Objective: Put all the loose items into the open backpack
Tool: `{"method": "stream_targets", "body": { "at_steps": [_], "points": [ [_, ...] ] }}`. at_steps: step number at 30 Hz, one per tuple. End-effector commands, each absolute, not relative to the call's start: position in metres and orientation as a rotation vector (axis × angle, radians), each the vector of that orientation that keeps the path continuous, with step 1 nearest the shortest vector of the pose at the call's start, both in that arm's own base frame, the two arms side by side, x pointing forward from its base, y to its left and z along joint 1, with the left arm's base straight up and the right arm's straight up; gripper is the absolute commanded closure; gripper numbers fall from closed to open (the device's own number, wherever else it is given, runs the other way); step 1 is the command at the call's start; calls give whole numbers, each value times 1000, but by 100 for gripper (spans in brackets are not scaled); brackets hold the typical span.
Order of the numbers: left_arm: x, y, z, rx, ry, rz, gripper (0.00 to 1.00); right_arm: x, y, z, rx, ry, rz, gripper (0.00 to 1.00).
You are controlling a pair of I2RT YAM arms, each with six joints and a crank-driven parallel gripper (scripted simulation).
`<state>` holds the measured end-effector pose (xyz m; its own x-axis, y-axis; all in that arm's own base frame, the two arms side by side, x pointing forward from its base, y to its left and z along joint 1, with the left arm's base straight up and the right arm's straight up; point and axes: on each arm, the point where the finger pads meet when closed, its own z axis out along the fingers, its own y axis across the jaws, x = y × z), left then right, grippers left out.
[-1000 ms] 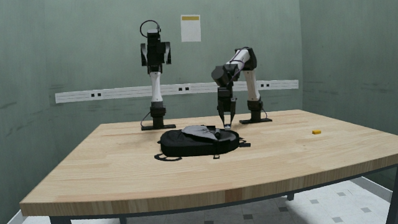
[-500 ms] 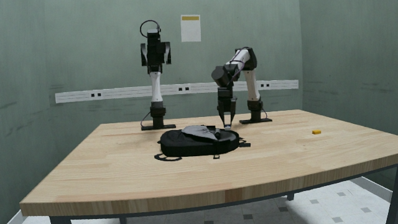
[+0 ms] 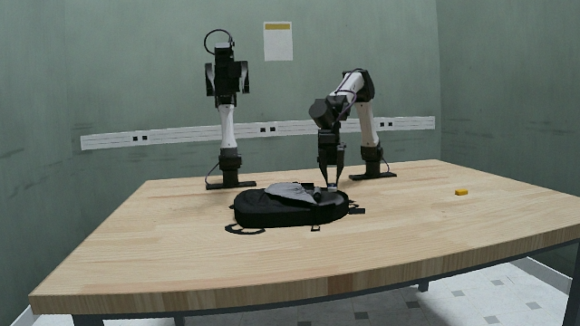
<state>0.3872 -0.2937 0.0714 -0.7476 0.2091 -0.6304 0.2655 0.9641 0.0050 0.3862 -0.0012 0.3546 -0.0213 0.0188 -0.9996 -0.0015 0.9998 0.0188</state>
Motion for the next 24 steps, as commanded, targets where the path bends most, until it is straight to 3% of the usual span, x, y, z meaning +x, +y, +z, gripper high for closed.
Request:
{"method": "stream_targets", "body": {
  "at_steps": [1,5,8,24],
  "points": [
    [391,-295,62,333,2434,-116,82,385,-1,360,11,1578,16,10],
    [398,-302,85,313,2380,-158,82,385,-1,360,11,1578,16,10],
    [390,-295,51,333,2435,-114,82,385,-1,360,11,1578,16,10],
    [392,-296,44,330,2428,-120,82,385,-1,360,11,1578,16,10]
  ]
}}
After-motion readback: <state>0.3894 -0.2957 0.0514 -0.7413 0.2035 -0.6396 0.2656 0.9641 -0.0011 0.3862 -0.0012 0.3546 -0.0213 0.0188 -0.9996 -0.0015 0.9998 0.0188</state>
